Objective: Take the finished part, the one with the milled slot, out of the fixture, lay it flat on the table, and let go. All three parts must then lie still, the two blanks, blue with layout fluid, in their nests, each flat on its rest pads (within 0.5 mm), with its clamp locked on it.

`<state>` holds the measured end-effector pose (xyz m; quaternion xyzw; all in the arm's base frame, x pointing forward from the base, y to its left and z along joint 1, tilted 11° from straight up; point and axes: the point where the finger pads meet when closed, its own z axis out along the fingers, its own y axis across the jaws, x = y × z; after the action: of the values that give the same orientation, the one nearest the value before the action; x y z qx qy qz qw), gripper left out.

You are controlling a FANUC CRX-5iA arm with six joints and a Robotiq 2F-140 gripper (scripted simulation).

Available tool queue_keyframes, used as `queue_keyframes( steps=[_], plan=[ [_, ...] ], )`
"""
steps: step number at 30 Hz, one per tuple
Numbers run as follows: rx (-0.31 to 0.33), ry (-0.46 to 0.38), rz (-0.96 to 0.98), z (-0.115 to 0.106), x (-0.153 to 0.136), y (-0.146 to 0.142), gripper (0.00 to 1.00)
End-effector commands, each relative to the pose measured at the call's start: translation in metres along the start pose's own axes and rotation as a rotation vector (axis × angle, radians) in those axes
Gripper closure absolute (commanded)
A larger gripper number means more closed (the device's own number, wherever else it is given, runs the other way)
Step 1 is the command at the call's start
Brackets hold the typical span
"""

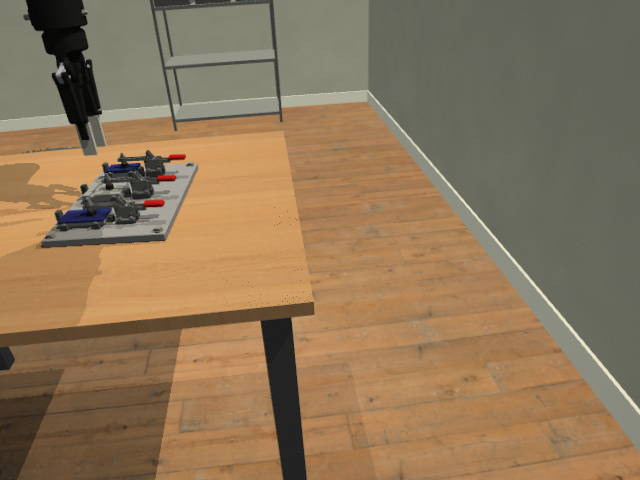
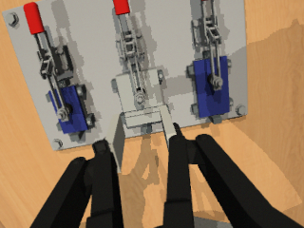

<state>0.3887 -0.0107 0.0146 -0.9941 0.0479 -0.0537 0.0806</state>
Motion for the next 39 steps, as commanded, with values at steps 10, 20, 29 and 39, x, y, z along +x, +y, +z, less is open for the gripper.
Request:
queue_keyframes(
  steps=[10,20,29,39],
  plan=[
    [0.0,0.0,0.0,0.0,0.057,0.0,0.72],
    [0.0,0.0,0.0,0.0,0.109,0.0,0.72],
    [0.0,0.0,0.0,0.0,0.13,0.0,0.72],
    [0.0,0.0,0.0,0.002,0.132,0.0,0.72]
  ],
)
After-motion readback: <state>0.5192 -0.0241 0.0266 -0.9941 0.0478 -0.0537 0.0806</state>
